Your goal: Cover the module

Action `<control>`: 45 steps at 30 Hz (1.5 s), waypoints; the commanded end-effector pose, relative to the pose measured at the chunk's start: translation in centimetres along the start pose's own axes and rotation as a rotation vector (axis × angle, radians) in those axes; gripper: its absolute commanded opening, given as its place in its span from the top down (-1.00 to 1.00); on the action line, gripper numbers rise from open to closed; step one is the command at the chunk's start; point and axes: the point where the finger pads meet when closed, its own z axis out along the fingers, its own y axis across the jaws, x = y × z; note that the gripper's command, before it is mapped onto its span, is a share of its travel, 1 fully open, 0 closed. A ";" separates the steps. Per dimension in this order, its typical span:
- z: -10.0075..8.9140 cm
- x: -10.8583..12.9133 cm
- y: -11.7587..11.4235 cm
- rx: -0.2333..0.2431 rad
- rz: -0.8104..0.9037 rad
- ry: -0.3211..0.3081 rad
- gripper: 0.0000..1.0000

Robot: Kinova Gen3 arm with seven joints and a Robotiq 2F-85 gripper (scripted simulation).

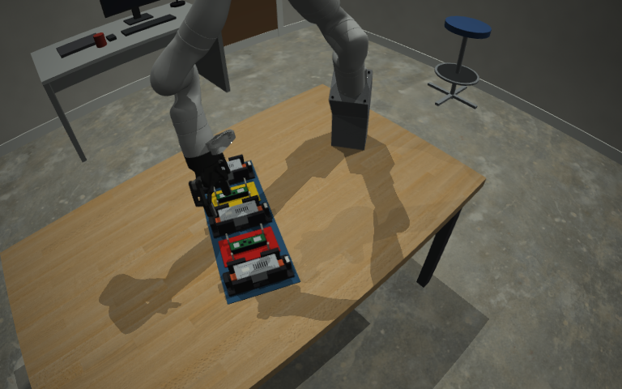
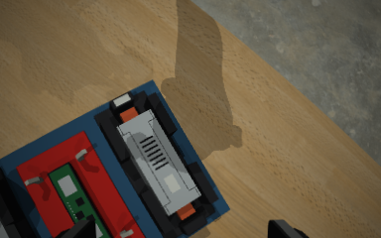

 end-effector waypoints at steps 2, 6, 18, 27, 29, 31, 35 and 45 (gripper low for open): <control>-0.9 0.0 -2.0 0.033 -0.066 -0.024 -1.00; -1.7 0.2 -4.2 0.070 -0.137 -0.047 -1.00; -2.5 0.6 -6.8 0.114 -0.217 -0.065 -1.00; -4.1 0.8 -10.7 0.178 -0.342 -0.108 -1.00; -4.1 0.8 -10.7 0.178 -0.342 -0.108 -1.00; -4.1 0.8 -10.7 0.178 -0.342 -0.108 -1.00; -4.5 1.0 -12.2 0.205 -0.389 -0.117 -1.00; -6.2 1.1 -16.1 0.266 -0.513 -0.166 -1.00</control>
